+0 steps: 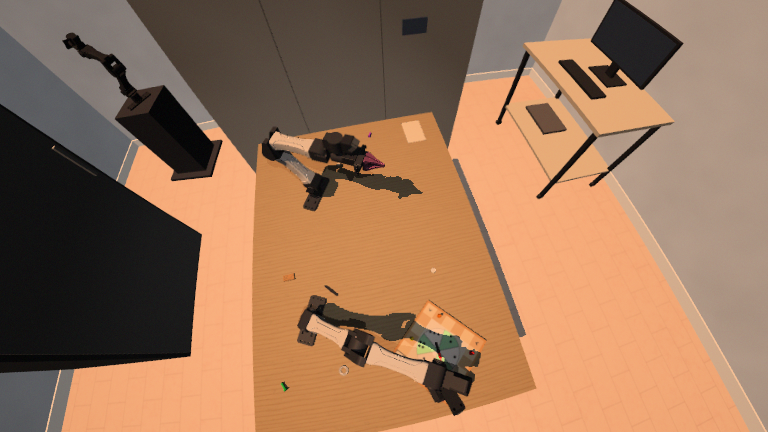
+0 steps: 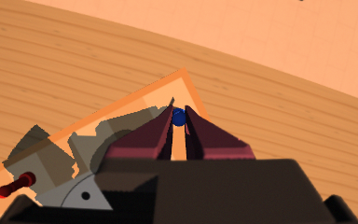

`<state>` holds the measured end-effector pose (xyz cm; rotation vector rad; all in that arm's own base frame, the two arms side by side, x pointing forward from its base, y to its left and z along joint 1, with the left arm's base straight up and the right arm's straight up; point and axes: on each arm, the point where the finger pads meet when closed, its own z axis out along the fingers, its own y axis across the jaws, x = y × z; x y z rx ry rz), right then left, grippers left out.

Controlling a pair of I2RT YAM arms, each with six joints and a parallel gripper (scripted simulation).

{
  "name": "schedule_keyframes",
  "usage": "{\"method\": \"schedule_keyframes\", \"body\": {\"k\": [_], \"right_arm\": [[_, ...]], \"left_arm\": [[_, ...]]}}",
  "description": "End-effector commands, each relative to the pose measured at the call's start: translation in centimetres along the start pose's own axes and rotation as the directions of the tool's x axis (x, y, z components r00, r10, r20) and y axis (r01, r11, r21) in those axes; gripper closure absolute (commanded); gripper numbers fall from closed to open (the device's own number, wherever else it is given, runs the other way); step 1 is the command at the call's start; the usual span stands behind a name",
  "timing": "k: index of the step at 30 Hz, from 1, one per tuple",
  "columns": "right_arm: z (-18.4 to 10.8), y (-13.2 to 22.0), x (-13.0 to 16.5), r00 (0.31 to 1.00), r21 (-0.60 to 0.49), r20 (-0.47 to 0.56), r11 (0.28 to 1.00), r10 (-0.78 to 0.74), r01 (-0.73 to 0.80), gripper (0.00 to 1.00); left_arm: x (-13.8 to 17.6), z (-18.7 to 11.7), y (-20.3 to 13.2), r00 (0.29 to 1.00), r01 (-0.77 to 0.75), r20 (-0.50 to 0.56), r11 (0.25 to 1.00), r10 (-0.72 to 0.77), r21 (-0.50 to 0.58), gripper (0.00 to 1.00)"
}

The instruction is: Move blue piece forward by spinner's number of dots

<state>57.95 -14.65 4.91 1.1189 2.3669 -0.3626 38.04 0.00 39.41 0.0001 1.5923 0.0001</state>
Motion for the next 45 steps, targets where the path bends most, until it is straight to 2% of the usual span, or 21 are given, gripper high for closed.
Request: {"method": "schedule_keyframes", "body": {"k": [1, 3, 5, 7, 8, 10, 11, 13, 15, 16, 17, 18, 22, 25, 31, 45], "right_arm": [[-1.5, 1.6, -0.7, 1.0, -0.035, 0.017, 0.999, -0.016, 0.017, 1.0], [-1.5, 1.6, -0.7, 1.0, -0.035, 0.017, 0.999, -0.016, 0.017, 1.0], [-0.5, -0.3, -2.1, 0.999, -0.007, 0.028, 0.999, 0.038, -0.038, 1.0], [-0.6, -0.2, -2.0, 0.999, -0.009, 0.028, 0.999, 0.035, -0.035, 1.0], [-1.5, -0.1, -2.8, 0.998, -0.024, 0.048, 0.999, 0.045, -0.044, 1.0], [-1.8, 0.3, -2.7, 0.998, -0.029, 0.049, 0.999, 0.038, -0.037, 1.0], [-3.3, 1.1, -3.2, 0.997, -0.055, 0.072, 0.998, 0.025, -0.021, 1.0], [-2.5, 1.4, -2.6, 0.998, -0.052, 0.06, 0.999, 0.017, -0.014, 1.0], [-3.0, 1.5, -3.5, 0.996, -0.071, 0.082, 0.997, 0.031, -0.026, 1.0], [-2.3, 0.8, -3.5, 0.997, -0.056, 0.073, 0.998, 0.036, -0.032, 1.0], [-3.1, 0.8, -4.4, 0.994, -0.07, 0.092, 0.997, 0.05, -0.044, 1.0], [-2.2, 0.7, -3.9, 0.996, -0.059, 0.081, 0.998, 0.044, -0.039, 1.0], [-2.6, 1.4, -3.0, 0.997, -0.058, 0.068, 0.998, 0.021, -0.017, 1.0], [-1.6, 1.6, -1.8, 0.998, -0.058, 0.062, 0.998, 0.012, -0.009, 1.0], [-0.5, 1.0, -1.3, 0.998, -0.049, 0.057, 0.999, 0.016, -0.013, 1.0], [0.0, 1.1, -1.1, 0.998, -0.053, 0.063, 0.999, 0.017, -0.014, 1.0]], "left_arm": [[-0.4, -0.1, 0.0, 1.0, 0.0, 0.011, 1.0, 0.0, 0.0, 1.0], [-0.4, -0.1, 0.0, 1.0, 0.0, 0.011, 1.0, 0.0, 0.0, 1.0], [-0.4, -0.1, 0.0, 1.0, 0.0, 0.011, 1.0, 0.0, 0.0, 1.0], [-0.4, -0.1, 0.0, 1.0, 0.0, 0.011, 1.0, 0.0, 0.0, 1.0], [-0.4, -0.1, 0.0, 1.0, 0.0, 0.011, 1.0, 0.0, 0.0, 1.0], [-0.4, -0.1, 0.0, 1.0, 0.0, 0.011, 1.0, 0.0, 0.0, 1.0], [-0.4, -0.1, 0.0, 1.0, 0.0, 0.011, 1.0, 0.0, 0.0, 1.0], [-0.4, -0.1, 0.0, 1.0, 0.0, 0.011, 1.0, 0.0, 0.0, 1.0], [-0.4, -0.1, 0.0, 1.0, 0.0, 0.011, 1.0, 0.0, 0.0, 1.0], [-0.4, -0.1, 0.0, 1.0, 0.0, 0.011, 1.0, 0.0, 0.0, 1.0], [-0.4, -0.1, 0.0, 1.0, 0.0, 0.011, 1.0, 0.0, 0.0, 1.0], [-0.4, -0.1, 0.0, 1.0, 0.0, 0.011, 1.0, 0.0, 0.0, 1.0], [-0.4, -0.1, 0.0, 1.0, 0.0, 0.011, 1.0, 0.0, 0.0, 1.0], [-0.4, -0.1, 0.0, 1.0, 0.0, 0.011, 1.0, 0.0, 0.0, 1.0], [-0.4, -0.1, 0.0, 1.0, 0.0, 0.011, 1.0, 0.0, 0.0, 1.0], [-0.4, -0.1, 0.0, 1.0, 0.0, 0.011, 1.0, 0.0, 0.0, 1.0]]}}
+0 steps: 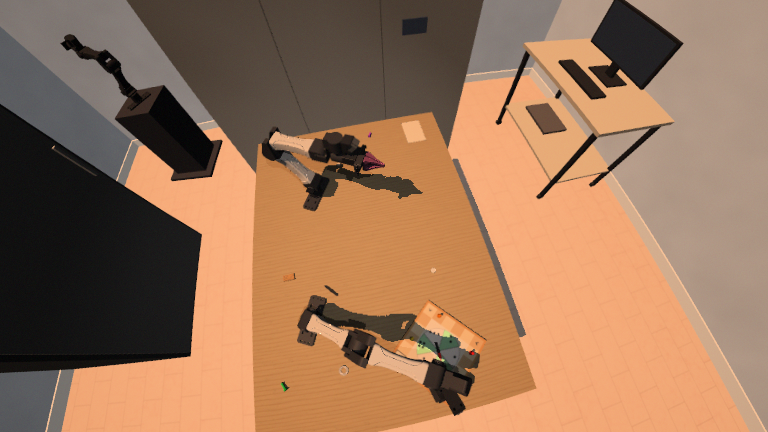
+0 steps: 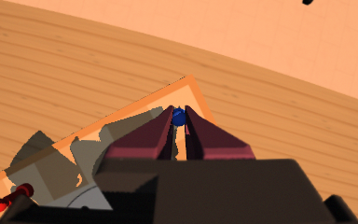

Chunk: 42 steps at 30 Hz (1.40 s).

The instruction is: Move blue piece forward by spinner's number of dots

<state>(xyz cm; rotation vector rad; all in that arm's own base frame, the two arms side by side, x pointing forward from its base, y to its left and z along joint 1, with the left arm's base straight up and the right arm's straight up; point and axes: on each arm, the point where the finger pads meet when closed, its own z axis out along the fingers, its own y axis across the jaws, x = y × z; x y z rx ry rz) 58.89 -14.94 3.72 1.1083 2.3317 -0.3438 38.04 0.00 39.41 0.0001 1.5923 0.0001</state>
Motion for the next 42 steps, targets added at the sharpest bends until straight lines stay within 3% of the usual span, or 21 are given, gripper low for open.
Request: {"method": "schedule_keyframes", "body": {"k": [1, 6, 12, 16, 17, 18, 33, 34, 39, 40, 42], "right_arm": [[-1.3, 0.6, -1.0, 0.999, -0.029, 0.033, 1.0, 0.004, -0.003, 1.0], [0.6, 0.6, 0.6, 1.0, -0.009, 0.005, 1.0, -0.013, 0.013, 1.0], [-0.6, 0.9, -0.5, 1.0, -0.029, 0.03, 1.0, -0.001, 0.002, 1.0], [1.6, 0.2, 1.4, 1.0, 0.0, -0.011, 1.0, -0.017, 0.017, 1.0], [0.0, 0.5, -0.2, 1.0, -0.026, 0.025, 1.0, 0.002, -0.002, 1.0], [-1.4, 1.4, -1.2, 0.999, -0.047, 0.052, 0.999, 0.008, -0.006, 0.77], [-1.4, 1.1, -1.7, 0.998, -0.047, 0.057, 0.999, 0.018, -0.015, 0.77], [-1.1, 0.6, 0.3, 1.0, -0.012, 0.015, 1.0, 0.0, 0.0, 0.77], [-1.8, 0.5, -0.1, 1.0, -0.014, 0.021, 1.0, 0.006, -0.006, 0.77], [-2.4, 0.4, -2.0, 0.998, -0.03, 0.049, 0.999, 0.025, -0.024, 0.77], [-2.5, 0.4, -2.8, 0.997, -0.042, 0.068, 0.998, 0.041, -0.039, 0.77]], "left_arm": [[-0.4, -0.1, 0.0, 1.0, 0.0, 0.011, 1.0, 0.0, 0.0, 1.0], [-0.4, -0.1, 0.0, 1.0, 0.0, 0.011, 1.0, 0.0, 0.0, 1.0], [-0.4, -0.1, 0.0, 1.0, 0.0, 0.011, 1.0, 0.0, 0.0, 1.0], [-0.4, -0.1, 0.0, 1.0, 0.0, 0.011, 1.0, 0.0, 0.0, 1.0], [-0.4, -0.1, 0.0, 1.0, 0.0, 0.011, 1.0, 0.0, 0.0, 1.0], [-0.4, -0.1, 0.0, 1.0, 0.0, 0.011, 1.0, 0.0, 0.0, 1.0], [-0.4, -0.1, 0.0, 1.0, 0.0, 0.011, 1.0, 0.0, 0.0, 1.0], [-0.4, -0.1, 0.0, 1.0, 0.0, 0.011, 1.0, 0.0, 0.0, 1.0], [-0.4, -0.1, 0.0, 1.0, 0.0, 0.011, 1.0, 0.0, 0.0, 1.0], [-0.4, -0.1, 0.0, 1.0, 0.0, 0.011, 1.0, 0.0, 0.0, 1.0], [-0.4, -0.1, 0.0, 1.0, 0.0, 0.011, 1.0, 0.0, 0.0, 1.0]]}}
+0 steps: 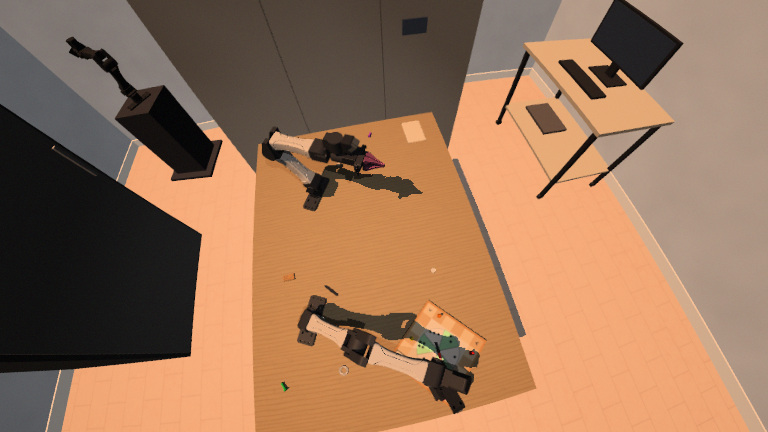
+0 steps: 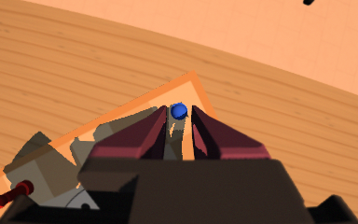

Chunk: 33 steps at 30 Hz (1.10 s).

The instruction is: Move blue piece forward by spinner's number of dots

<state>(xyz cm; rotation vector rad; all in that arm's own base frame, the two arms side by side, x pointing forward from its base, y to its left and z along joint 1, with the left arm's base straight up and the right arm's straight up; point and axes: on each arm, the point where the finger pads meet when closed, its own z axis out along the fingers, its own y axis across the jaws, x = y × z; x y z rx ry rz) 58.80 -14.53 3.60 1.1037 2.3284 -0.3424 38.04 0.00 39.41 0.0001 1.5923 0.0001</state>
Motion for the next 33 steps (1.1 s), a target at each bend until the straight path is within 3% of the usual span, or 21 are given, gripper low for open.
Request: {"method": "schedule_keyframes", "body": {"k": [1, 5, 7, 15, 20, 24, 29, 33], "right_arm": [[-2.3, 0.3, -3.2, 0.997, -0.038, 0.064, 0.998, 0.042, -0.04, 0.77], [-1.4, 0.9, -1.5, 0.999, -0.031, 0.038, 0.999, 0.016, -0.015, 0.77], [-2.6, 0.3, -0.2, 1.0, -0.005, 0.01, 1.0, 0.004, -0.004, 0.77], [-6.4, 0.3, -0.7, 1.0, -0.013, 0.024, 1.0, 0.014, -0.013, 0.77], [-7.3, 0.5, -0.9, 0.999, -0.031, 0.042, 0.999, 0.023, -0.022, 0.77], [-5.2, 0.4, 0.5, 1.0, -0.005, 0.011, 1.0, 0.002, -0.002, 0.77], [-7.3, 0.4, -1.5, 0.998, -0.04, 0.049, 0.999, 0.028, -0.026, 0.77], [-7.0, 0.5, -1.2, 0.999, -0.035, 0.043, 0.999, 0.024, -0.023, 0.77]], "left_arm": [[-0.4, -0.1, 0.0, 1.0, 0.0, 0.011, 1.0, 0.0, 0.0, 1.0], [-0.4, -0.1, 0.0, 1.0, 0.0, 0.011, 1.0, 0.0, 0.0, 1.0], [-0.4, -0.1, 0.0, 1.0, 0.0, 0.011, 1.0, 0.0, 0.0, 1.0], [-0.4, -0.1, 0.0, 1.0, 0.0, 0.011, 1.0, 0.0, 0.0, 1.0], [-0.4, -0.1, 0.0, 1.0, 0.0, 0.011, 1.0, 0.0, 0.0, 1.0], [-0.4, -0.1, 0.0, 1.0, 0.0, 0.011, 1.0, 0.0, 0.0, 1.0], [-0.4, -0.1, 0.0, 1.0, 0.0, 0.011, 1.0, 0.0, 0.0, 1.0], [-0.4, -0.1, 0.0, 1.0, 0.0, 0.011, 1.0, 0.0, 0.0, 1.0]]}}
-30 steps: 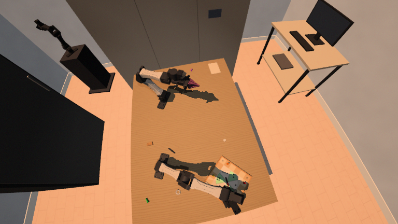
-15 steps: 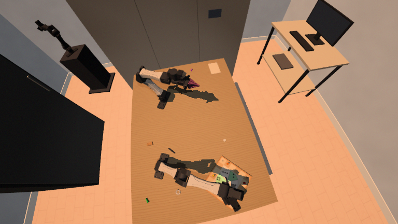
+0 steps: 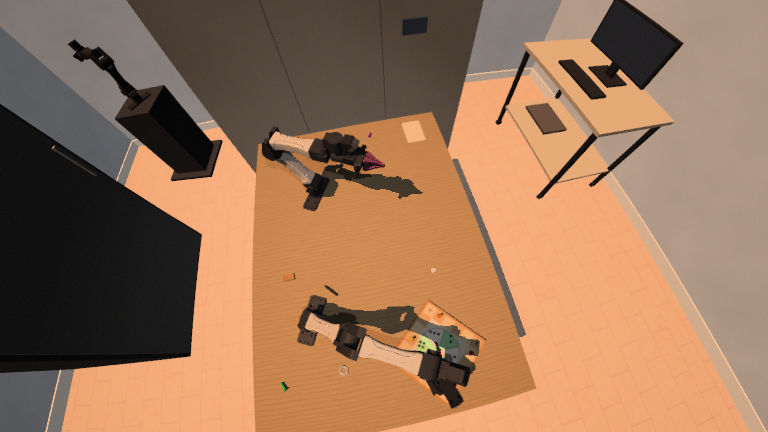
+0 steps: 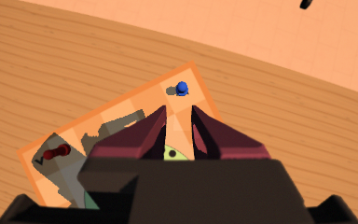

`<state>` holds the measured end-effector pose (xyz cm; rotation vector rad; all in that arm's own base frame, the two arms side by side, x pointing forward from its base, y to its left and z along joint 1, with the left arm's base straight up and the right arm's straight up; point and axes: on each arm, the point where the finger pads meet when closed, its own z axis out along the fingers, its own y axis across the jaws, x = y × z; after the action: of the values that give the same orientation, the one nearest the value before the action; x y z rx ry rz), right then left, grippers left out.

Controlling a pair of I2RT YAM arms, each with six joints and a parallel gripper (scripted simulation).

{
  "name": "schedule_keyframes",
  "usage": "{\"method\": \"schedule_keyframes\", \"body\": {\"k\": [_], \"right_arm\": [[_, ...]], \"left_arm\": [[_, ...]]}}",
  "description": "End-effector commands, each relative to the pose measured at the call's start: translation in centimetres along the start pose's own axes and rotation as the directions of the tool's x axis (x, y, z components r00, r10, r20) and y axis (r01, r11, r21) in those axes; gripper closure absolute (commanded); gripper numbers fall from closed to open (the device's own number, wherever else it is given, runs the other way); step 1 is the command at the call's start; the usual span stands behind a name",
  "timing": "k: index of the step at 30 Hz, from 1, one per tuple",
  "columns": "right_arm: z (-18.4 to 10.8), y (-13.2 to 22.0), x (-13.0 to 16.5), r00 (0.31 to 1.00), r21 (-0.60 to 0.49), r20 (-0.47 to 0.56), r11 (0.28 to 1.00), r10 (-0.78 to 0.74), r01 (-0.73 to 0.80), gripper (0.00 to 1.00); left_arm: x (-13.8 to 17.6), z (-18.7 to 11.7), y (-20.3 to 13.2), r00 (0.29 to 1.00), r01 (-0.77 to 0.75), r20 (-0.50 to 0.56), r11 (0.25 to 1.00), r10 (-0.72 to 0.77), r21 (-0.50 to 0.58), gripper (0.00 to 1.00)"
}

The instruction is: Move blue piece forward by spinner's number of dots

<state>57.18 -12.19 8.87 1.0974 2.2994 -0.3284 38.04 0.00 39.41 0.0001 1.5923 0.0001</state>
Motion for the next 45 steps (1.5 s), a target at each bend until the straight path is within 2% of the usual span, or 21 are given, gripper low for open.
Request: {"method": "schedule_keyframes", "body": {"k": [1, 5, 6, 14, 17, 19, 20, 21, 23, 26, 29, 34, 37, 45], "right_arm": [[-1.0, 0.3, -0.6, 1.0, -0.017, 0.019, 1.0, 0.013, -0.013, 0.77], [-1.1, 0.4, -0.6, 1.0, -0.018, 0.02, 1.0, 0.013, -0.012, 0.77], [-2.3, 0.9, -0.8, 0.999, -0.047, 0.034, 0.999, -0.006, 0.008, 0.77], [-6.1, 1.9, -2.7, 0.993, -0.174, 0.107, 0.982, -0.056, 0.074, 0.77], [-8.3, 2.3, -3.3, 0.987, -0.224, 0.145, 0.969, -0.072, 0.103, 0.77], [-8.3, 2.3, -3.3, 0.987, -0.224, 0.145, 0.969, -0.072, 0.103, 0.77], [-8.5, 1.2, -4.2, 0.986, -0.221, 0.156, 0.971, -0.054, 0.088, 0.77], [-9.1, 1.1, -4.5, 0.984, -0.233, 0.169, 0.968, -0.056, 0.095, 0.77], [-11.3, 2.4, -3.9, 0.977, -0.279, 0.197, 0.95, -0.085, 0.139, 0.77], [-13.5, 2.3, -4.6, 0.966, -0.319, 0.241, 0.933, -0.091, 0.168, 0.77], [-15.7, 2.0, -5.0, 0.953, -0.356, 0.287, 0.913, -0.097, 0.201, 0.77], [-19.5, 1.7, -5.3, 0.924, -0.41, 0.367, 0.873, -0.107, 0.263, 0.77], [-19.8, 1.0, -5.8, 0.919, -0.409, 0.38, 0.873, -0.101, 0.265, 0.77], [-25.7, 0.2, -4.9, 0.854, -0.468, 0.507, 0.796, -0.114, 0.385, 0.77]], "left_arm": [[-0.4, -0.1, 0.0, 1.0, 0.0, 0.011, 1.0, 0.0, 0.0, 1.0], [-0.4, -0.1, 0.0, 1.0, 0.0, 0.011, 1.0, 0.0, 0.0, 1.0], [-0.7, -0.2, 0.0, 1.0, 0.0, 0.019, 1.0, 0.0, 0.0, 1.0], [-2.1, -0.5, 0.0, 0.999, 0.0, 0.054, 1.0, 0.0, 0.0, 1.0], [-2.7, -0.7, 0.0, 0.998, 0.0, 0.069, 1.0, 0.0, 0.0, 1.0], [-2.7, -0.7, 0.0, 0.998, 0.0, 0.069, 1.0, 0.0, 0.0, 1.0], [-1.7, -0.4, 0.0, 0.999, 0.0, 0.045, 1.0, 0.0, 0.0, 1.0], [-3.0, -0.9, 0.0, 0.997, 0.0, 0.075, 1.0, 0.0, 0.0, 1.0], [-3.3, -1.1, 0.0, 0.997, 0.0, 0.084, 1.0, 0.0, 0.0, 1.0], [-3.6, -1.4, 0.0, 0.996, 0.0, 0.094, 1.0, 0.0, 0.0, 1.0], [-1.5, -0.2, 0.0, 0.999, 0.0, 0.042, 1.0, 0.0, 0.0, 1.0], [-2.7, -0.7, 0.0, 0.998, 0.0, 0.066, 1.0, 0.0, 0.0, 1.0], [-2.7, -0.7, 0.0, 0.998, 0.0, 0.066, 1.0, 0.0, 0.0, 1.0], [-3.1, -0.9, 0.0, 0.997, 0.0, 0.076, 1.0, 0.0, 0.0, 1.0]]}}
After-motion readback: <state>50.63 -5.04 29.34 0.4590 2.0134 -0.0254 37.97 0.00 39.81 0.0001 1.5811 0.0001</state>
